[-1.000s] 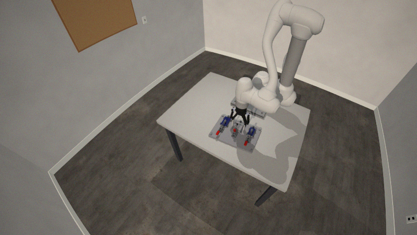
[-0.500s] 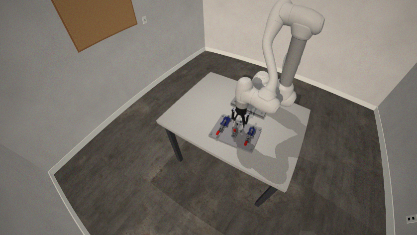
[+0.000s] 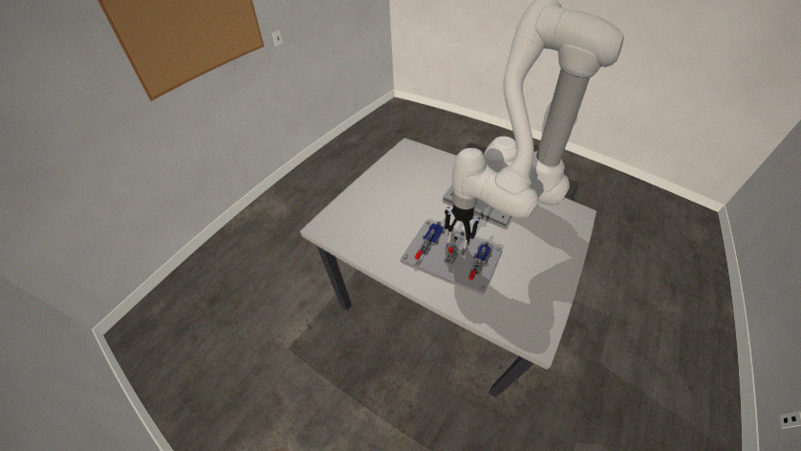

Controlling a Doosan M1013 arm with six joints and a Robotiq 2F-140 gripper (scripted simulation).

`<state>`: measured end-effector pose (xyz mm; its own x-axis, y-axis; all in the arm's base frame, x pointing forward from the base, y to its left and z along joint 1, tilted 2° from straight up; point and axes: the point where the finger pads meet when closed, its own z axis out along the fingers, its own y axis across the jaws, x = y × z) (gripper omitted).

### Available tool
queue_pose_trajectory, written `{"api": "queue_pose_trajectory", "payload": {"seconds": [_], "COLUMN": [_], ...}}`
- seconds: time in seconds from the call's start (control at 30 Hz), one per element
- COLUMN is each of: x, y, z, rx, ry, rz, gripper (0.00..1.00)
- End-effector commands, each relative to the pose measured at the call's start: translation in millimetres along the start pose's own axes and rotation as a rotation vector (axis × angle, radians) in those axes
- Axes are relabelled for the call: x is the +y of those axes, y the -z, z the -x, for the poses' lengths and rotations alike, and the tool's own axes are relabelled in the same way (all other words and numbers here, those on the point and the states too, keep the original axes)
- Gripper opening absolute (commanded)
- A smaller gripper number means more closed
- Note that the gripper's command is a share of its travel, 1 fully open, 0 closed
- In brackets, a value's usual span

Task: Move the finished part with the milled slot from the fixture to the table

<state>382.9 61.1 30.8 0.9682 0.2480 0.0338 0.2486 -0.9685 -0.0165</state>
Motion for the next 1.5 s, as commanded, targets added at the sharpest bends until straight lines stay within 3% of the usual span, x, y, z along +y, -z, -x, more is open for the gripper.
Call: {"api": "queue_pose_trajectory", "payload": {"seconds": [0.0, 0.83, 1.47], "x": [-2.1, -2.1, -2.1], "y": [-2.2, -0.9, 12.0], "z": [1.5, 1.4, 1.3], "rx": [-0.003, -0.002, -0.002], "ry": [0.001, 0.001, 0.001], "rz": [-0.004, -0.004, -0.004], "gripper": [0.00, 0.00, 0.00]}}
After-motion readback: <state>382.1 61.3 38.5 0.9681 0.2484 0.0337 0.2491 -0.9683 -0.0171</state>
